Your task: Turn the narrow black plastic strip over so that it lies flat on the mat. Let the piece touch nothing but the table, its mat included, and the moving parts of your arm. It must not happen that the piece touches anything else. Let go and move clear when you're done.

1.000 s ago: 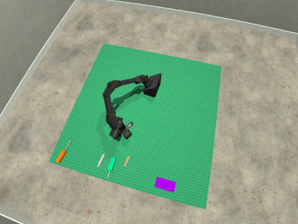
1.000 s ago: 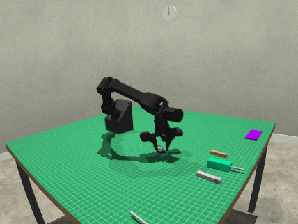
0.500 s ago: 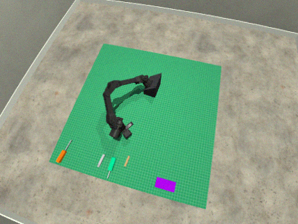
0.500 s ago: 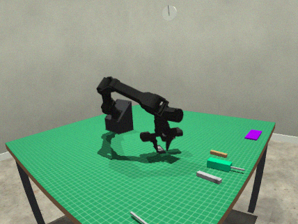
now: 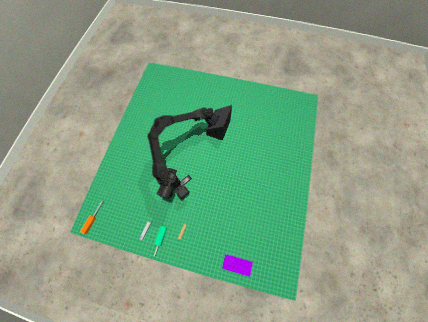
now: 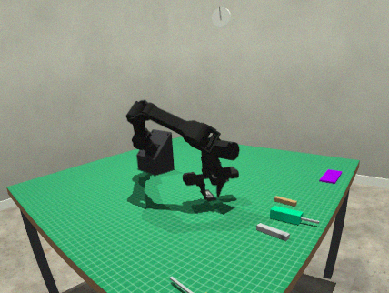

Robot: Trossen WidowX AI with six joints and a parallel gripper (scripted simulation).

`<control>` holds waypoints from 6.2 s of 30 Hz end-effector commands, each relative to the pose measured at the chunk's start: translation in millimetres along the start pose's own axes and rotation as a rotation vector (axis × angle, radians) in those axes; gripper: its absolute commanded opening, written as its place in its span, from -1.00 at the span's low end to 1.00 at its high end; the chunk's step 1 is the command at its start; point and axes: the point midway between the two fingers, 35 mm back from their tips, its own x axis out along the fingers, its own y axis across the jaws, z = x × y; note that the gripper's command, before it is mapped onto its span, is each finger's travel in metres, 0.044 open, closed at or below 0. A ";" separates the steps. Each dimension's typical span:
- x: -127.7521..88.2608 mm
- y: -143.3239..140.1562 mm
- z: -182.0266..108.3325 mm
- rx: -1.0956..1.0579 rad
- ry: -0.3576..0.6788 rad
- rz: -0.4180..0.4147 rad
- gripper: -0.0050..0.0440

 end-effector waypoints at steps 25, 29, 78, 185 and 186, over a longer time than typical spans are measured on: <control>-0.6 -2.0 2.3 0.002 -0.006 0.001 0.07; -0.1 -2.0 2.4 0.002 -0.007 0.001 0.07; 3.9 -2.0 2.5 0.003 -0.007 0.001 0.07; 3.9 -2.0 2.5 0.003 -0.007 0.001 -0.13; 3.9 -2.0 2.5 0.003 -0.007 0.001 -0.13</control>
